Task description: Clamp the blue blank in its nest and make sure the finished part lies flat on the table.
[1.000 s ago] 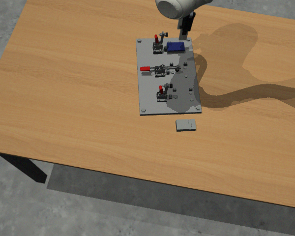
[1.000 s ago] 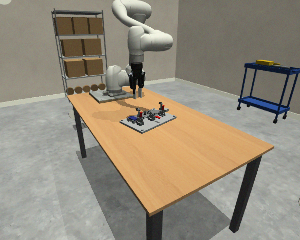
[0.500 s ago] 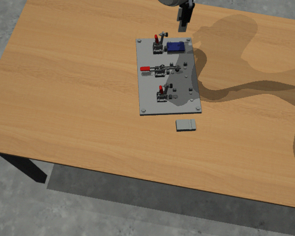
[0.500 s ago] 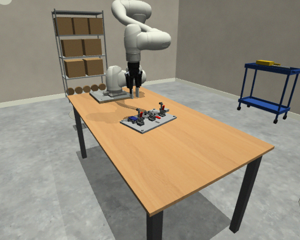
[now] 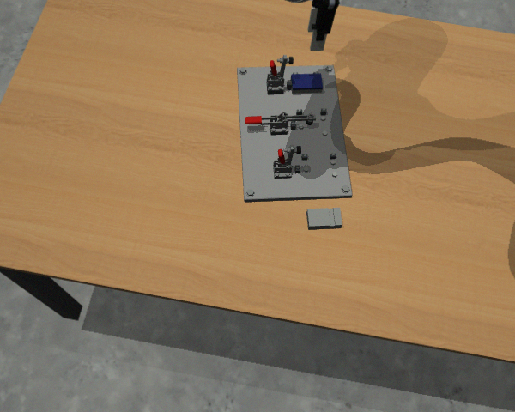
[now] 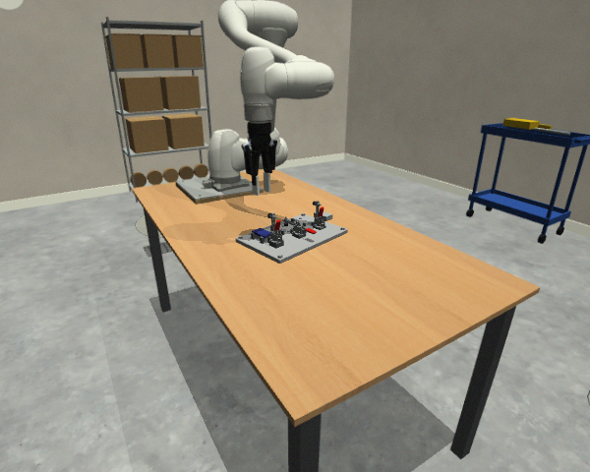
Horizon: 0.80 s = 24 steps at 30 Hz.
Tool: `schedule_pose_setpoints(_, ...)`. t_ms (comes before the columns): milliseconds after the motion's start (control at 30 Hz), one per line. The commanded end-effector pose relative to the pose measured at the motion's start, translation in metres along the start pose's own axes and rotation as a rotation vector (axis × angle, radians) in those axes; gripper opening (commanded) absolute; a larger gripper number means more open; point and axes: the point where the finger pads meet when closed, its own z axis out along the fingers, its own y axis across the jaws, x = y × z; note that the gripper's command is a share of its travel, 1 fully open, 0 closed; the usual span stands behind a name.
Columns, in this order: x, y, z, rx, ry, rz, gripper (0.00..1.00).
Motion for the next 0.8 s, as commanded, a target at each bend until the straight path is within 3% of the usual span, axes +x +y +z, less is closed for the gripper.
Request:
schedule_pose_setpoints(0, 0.000, 0.004, 0.000, 0.002, -0.002, -0.001, 0.28)
schedule_pose_setpoints(333, 0.000, 0.004, 0.004, 0.002, -0.002, -0.001, 0.28)
schedule_pose_setpoints(600, 0.000, 0.004, 0.053, 0.002, -0.002, -0.001, 0.28)
schedule_pose_setpoints(767, 0.000, 0.004, 0.060, 0.002, -0.002, -0.001, 0.28)
